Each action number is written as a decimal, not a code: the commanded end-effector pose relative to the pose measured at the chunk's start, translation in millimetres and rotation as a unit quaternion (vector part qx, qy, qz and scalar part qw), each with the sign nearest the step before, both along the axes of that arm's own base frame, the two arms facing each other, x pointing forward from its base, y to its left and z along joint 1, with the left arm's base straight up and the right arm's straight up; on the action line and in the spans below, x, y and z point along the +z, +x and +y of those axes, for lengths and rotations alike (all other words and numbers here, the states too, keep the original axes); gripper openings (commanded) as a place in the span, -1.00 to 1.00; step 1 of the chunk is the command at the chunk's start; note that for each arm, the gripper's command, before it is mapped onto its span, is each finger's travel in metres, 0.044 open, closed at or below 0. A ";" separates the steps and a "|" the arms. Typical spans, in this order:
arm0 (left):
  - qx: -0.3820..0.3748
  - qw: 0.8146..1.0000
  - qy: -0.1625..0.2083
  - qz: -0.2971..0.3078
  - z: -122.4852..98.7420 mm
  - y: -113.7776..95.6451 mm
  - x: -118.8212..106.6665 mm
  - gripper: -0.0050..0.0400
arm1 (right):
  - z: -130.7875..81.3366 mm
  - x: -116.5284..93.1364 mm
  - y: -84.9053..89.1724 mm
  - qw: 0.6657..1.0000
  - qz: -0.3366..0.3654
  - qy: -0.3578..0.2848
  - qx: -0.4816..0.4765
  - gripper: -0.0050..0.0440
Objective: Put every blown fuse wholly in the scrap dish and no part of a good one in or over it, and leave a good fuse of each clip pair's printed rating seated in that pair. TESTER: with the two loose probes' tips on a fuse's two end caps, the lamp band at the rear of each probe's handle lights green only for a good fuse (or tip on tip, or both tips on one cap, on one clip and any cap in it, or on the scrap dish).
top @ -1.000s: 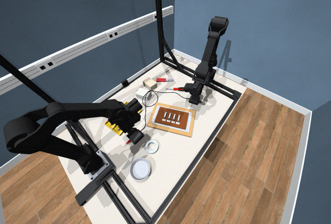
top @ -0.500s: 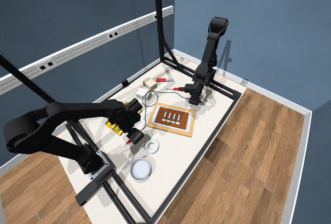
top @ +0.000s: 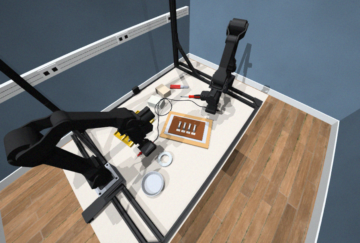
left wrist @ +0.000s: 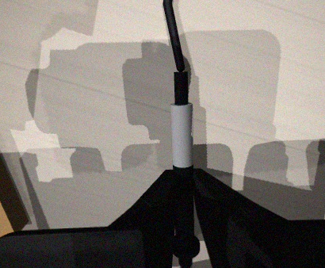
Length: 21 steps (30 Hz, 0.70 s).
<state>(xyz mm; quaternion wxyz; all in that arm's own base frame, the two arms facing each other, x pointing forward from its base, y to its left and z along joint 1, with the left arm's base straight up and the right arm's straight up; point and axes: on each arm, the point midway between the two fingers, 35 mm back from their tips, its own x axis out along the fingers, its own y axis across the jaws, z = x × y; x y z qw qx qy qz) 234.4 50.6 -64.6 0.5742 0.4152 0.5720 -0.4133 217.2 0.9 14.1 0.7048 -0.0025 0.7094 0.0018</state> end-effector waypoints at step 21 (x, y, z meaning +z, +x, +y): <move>-0.003 1.000 0.003 -0.013 1.0 6.7 9.3 -1.00 | -0.2 5.2 4.7 1.000 -0.011 0.000 -0.001 -0.17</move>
